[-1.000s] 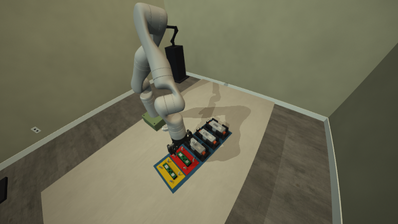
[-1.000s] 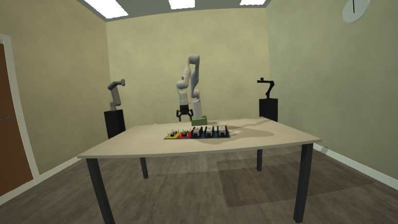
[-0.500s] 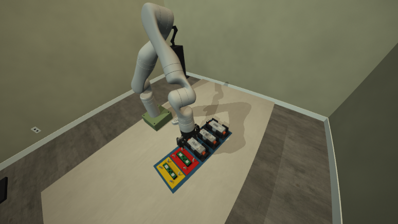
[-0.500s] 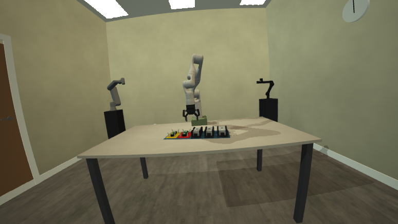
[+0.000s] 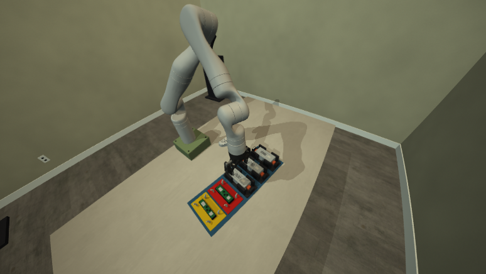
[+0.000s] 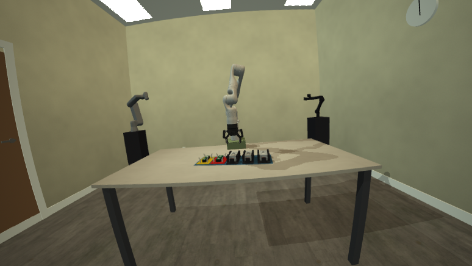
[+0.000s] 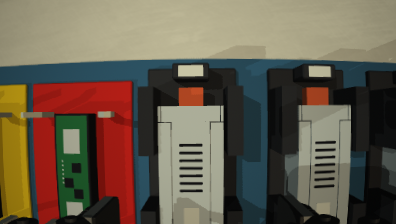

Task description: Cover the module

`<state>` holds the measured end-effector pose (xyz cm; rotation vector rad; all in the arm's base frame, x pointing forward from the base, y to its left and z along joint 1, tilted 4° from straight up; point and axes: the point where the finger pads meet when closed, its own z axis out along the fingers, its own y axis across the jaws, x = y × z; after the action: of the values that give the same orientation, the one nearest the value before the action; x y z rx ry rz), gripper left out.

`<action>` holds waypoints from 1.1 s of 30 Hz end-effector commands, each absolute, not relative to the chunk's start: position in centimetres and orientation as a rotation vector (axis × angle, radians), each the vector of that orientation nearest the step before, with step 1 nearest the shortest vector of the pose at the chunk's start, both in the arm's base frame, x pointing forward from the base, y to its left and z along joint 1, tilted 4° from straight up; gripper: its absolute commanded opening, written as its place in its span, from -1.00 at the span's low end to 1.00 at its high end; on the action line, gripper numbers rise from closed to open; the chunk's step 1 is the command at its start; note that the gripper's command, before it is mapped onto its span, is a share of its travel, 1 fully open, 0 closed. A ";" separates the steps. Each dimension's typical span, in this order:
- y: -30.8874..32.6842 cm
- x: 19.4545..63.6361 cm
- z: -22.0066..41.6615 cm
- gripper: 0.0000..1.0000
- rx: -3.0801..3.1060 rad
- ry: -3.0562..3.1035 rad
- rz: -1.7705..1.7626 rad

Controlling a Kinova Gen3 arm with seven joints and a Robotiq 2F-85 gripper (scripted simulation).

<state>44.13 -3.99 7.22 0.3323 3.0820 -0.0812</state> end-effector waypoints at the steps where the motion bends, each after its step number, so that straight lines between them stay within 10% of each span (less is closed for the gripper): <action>1: -2.8 44.5 7.2 1.00 0.333 3.081 -0.082; 33: -4.1 44.2 7.3 1.00 0.333 3.081 -0.082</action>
<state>44.15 -4.04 7.22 0.3331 3.0823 -0.0829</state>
